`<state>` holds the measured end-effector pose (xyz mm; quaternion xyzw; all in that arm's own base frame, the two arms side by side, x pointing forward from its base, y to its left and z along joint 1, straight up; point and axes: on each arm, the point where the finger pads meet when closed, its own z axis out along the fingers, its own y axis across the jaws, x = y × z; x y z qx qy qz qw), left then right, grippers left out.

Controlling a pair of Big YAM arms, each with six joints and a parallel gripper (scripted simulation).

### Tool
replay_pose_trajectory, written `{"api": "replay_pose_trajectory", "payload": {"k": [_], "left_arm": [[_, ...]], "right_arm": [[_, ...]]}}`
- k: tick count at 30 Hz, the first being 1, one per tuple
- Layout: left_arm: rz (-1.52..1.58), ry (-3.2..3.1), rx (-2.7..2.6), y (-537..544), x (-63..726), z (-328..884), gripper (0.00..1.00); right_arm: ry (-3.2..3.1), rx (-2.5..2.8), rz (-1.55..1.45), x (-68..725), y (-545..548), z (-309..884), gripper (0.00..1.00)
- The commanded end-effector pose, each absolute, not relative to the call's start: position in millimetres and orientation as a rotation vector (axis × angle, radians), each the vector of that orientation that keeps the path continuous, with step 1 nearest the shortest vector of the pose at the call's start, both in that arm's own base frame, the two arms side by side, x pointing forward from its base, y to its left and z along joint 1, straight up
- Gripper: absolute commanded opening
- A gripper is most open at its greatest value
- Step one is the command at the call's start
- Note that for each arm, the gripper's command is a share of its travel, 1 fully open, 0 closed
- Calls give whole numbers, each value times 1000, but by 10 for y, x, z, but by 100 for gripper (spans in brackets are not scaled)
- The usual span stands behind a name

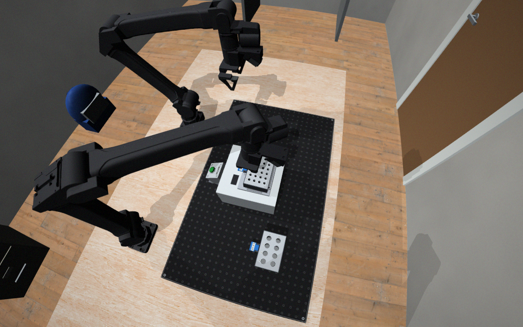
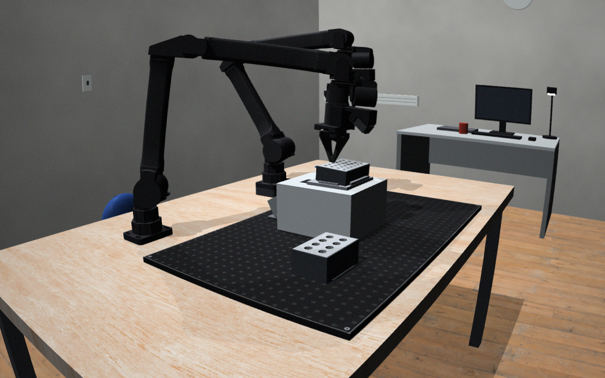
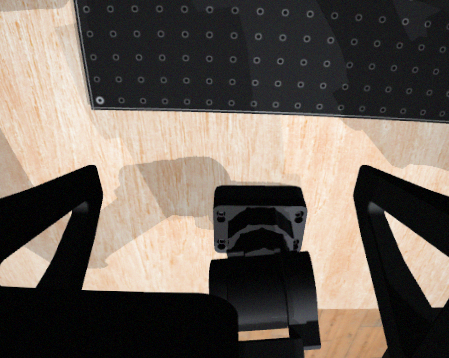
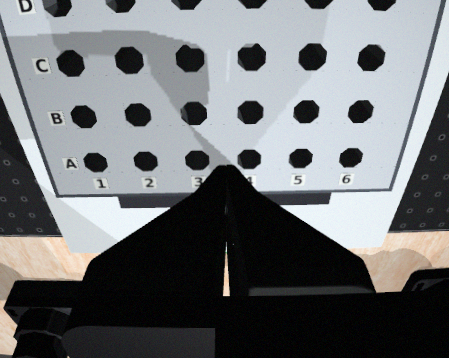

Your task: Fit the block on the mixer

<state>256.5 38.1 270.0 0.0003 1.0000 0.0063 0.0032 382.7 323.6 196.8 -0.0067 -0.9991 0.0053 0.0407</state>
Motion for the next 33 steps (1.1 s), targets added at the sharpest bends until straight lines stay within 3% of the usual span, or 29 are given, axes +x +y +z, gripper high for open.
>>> {"api": "replay_pose_trajectory", "payload": {"k": [1,33], "left_arm": [[33,3088,-30,417,2684,2894,100],[34,3087,-30,416,2691,2887,100]], "right_arm": [[-3082,-38,-20,3858,3249,2049,0],[-3041,-22,32,3800,3273,1735,0]]}}
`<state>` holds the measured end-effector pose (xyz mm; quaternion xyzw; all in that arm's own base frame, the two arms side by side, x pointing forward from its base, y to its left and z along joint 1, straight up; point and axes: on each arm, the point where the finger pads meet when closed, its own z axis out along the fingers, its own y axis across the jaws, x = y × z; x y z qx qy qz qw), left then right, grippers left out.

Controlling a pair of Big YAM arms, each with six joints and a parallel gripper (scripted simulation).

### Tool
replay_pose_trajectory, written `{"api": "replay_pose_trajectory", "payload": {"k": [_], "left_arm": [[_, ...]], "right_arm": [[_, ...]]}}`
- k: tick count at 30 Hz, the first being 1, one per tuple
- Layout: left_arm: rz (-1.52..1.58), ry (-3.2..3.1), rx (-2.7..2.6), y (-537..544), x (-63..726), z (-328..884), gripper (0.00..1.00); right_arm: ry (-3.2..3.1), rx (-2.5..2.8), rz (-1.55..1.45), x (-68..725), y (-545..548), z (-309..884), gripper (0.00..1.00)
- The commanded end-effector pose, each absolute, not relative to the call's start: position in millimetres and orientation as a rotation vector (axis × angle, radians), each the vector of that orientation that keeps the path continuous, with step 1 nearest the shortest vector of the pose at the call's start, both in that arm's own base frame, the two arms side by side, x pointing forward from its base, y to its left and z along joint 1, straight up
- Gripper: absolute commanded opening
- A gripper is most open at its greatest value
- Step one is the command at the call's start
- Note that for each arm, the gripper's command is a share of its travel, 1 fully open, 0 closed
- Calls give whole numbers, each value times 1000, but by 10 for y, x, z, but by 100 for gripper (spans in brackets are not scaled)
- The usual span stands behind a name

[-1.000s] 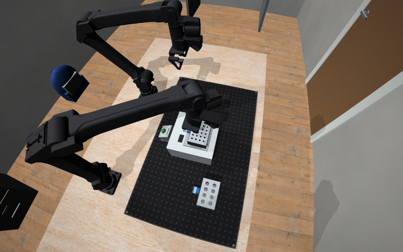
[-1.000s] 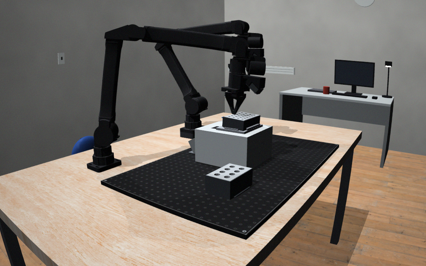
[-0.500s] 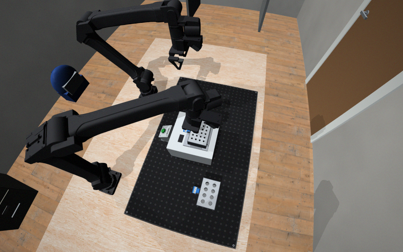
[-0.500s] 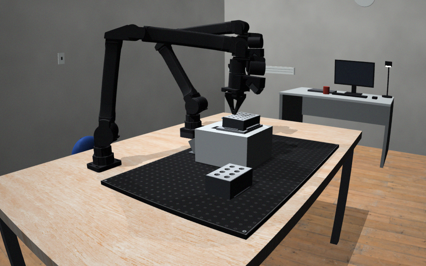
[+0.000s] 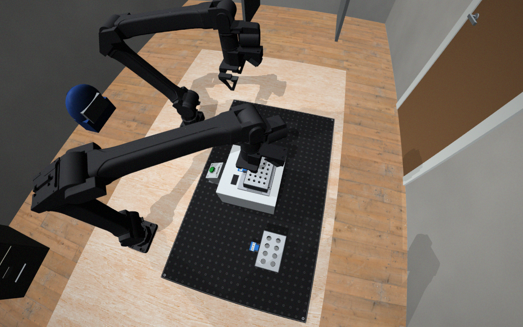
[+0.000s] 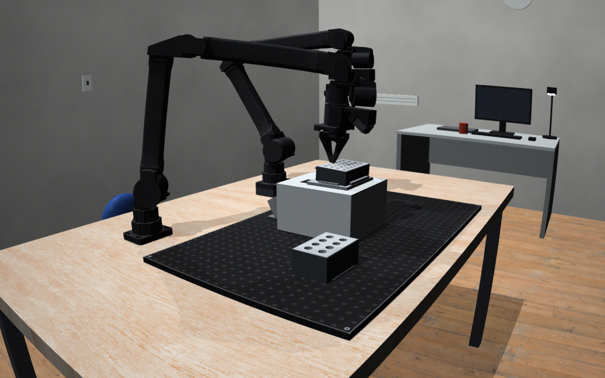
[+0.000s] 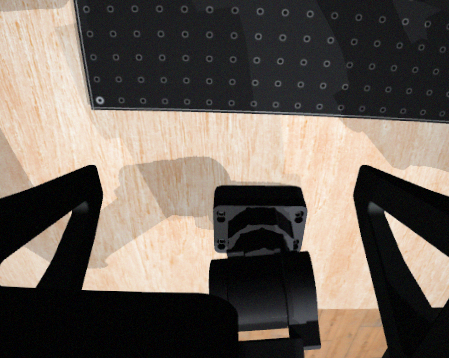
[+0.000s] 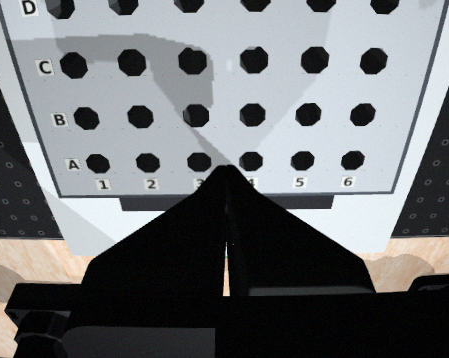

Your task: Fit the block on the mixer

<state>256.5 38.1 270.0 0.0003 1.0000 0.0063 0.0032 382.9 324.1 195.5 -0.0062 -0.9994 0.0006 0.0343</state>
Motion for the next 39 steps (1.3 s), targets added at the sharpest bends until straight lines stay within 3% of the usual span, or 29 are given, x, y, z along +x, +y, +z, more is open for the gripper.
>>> {"api": "replay_pose_trajectory", "payload": {"k": [1,39], "left_arm": [[34,3086,-30,416,2692,2886,100],[34,3084,-28,415,2700,2878,100]], "right_arm": [[-3038,-22,37,3793,3267,1731,0],[-3012,-20,87,3742,3211,1720,0]]}}
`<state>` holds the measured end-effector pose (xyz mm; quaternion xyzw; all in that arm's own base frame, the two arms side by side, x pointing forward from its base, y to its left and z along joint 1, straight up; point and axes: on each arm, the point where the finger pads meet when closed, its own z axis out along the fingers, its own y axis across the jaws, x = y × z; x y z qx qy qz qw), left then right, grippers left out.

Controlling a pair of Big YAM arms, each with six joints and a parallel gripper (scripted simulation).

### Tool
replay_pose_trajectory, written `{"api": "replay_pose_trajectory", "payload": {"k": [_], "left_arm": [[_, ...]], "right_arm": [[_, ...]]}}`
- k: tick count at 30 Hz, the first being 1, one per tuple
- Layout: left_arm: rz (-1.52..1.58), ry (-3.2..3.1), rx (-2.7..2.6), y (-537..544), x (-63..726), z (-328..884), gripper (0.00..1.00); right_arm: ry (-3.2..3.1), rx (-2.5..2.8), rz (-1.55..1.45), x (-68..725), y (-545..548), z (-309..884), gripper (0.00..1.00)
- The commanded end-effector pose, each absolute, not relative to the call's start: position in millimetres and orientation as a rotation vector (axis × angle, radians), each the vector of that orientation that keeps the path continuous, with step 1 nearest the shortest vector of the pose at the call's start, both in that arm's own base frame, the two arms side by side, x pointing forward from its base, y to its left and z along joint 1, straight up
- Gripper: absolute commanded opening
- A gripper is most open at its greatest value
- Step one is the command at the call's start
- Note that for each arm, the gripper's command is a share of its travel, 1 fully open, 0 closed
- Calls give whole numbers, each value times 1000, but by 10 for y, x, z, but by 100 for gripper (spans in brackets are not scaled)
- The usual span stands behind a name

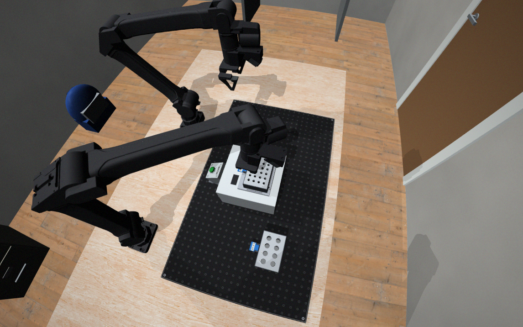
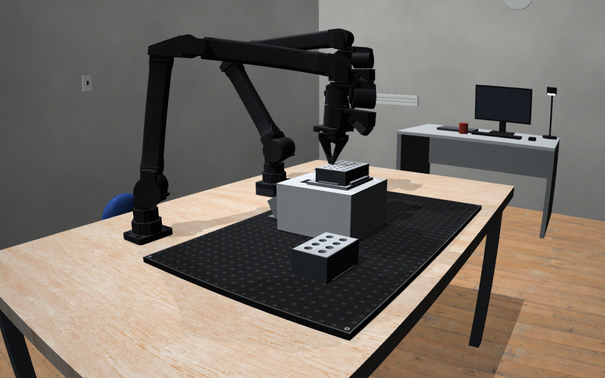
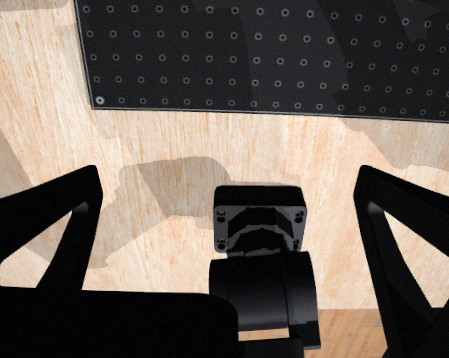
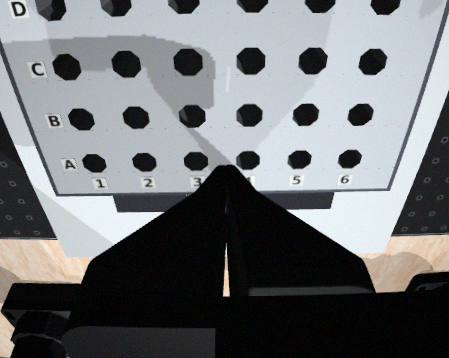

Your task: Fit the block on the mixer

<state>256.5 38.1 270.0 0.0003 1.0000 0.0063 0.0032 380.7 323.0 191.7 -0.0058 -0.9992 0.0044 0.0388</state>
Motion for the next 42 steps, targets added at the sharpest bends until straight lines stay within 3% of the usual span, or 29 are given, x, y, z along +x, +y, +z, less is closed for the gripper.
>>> {"api": "replay_pose_trajectory", "payload": {"k": [1,13,36,37,42], "left_arm": [[34,3084,-28,415,2700,2878,100],[35,3084,-27,414,2703,2875,100],[35,3083,-26,414,2707,2870,100],[35,3083,-26,414,2708,2870,100],[35,3082,-25,413,2709,2868,100]], "right_arm": [[-3012,-20,87,3742,3211,1720,0],[-3080,-19,-16,3917,3251,2391,0],[-3085,-39,-22,3963,3290,2467,0],[-3089,-39,-25,3959,3285,2487,100],[-3086,-25,-21,3920,3237,2622,100]]}}
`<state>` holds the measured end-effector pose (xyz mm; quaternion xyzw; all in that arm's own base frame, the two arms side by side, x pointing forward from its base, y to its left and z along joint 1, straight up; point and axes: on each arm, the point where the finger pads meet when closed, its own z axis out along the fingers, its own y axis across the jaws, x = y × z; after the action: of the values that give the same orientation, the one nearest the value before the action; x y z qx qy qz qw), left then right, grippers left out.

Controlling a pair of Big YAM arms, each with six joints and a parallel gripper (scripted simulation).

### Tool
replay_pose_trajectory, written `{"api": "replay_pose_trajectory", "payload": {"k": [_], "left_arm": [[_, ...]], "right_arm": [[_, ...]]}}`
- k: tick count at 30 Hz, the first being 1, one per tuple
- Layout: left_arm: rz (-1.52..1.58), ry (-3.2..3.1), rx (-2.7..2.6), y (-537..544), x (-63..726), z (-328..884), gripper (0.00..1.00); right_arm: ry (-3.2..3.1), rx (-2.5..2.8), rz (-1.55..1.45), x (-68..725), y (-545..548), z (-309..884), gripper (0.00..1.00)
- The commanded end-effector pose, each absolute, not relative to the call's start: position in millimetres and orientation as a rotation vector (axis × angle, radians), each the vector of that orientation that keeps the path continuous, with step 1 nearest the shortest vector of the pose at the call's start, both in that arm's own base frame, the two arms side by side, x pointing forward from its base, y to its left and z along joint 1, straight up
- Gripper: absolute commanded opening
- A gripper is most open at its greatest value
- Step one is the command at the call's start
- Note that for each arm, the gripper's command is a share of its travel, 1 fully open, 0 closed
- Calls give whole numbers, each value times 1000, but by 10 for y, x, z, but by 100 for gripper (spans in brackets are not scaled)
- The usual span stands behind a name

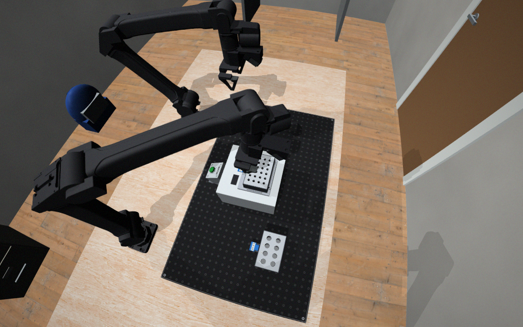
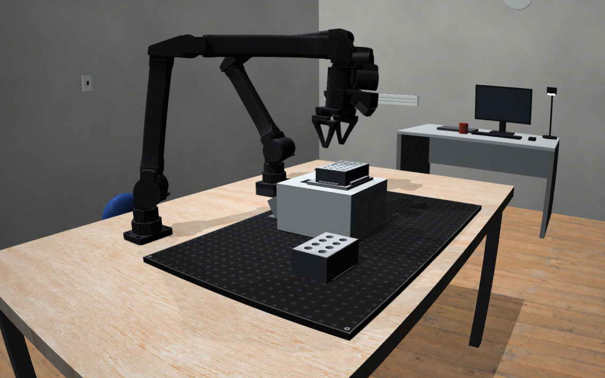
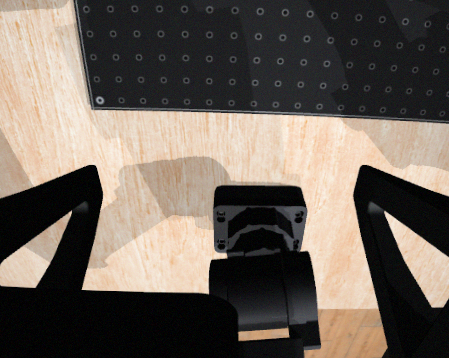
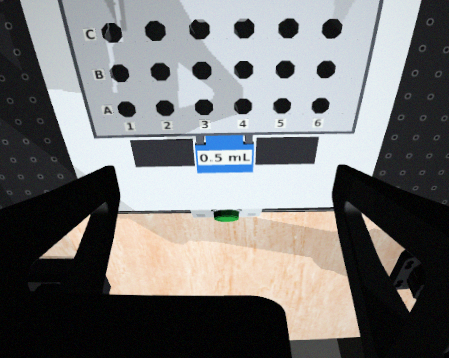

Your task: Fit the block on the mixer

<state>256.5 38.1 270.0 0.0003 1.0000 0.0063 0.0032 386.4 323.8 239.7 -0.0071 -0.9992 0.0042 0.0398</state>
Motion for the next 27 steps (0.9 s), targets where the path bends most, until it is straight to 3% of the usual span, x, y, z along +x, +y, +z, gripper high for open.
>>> {"api": "replay_pose_trajectory", "payload": {"k": [1,15,27], "left_arm": [[35,3082,-25,413,2709,2868,100],[35,3083,-24,412,2708,2865,100],[35,3085,-23,411,2705,2862,100]], "right_arm": [[-3088,-19,-23,3921,3235,2657,100],[-3088,-13,-21,3961,3230,2780,100],[-3116,-8,-18,3808,2581,2954,100]]}}
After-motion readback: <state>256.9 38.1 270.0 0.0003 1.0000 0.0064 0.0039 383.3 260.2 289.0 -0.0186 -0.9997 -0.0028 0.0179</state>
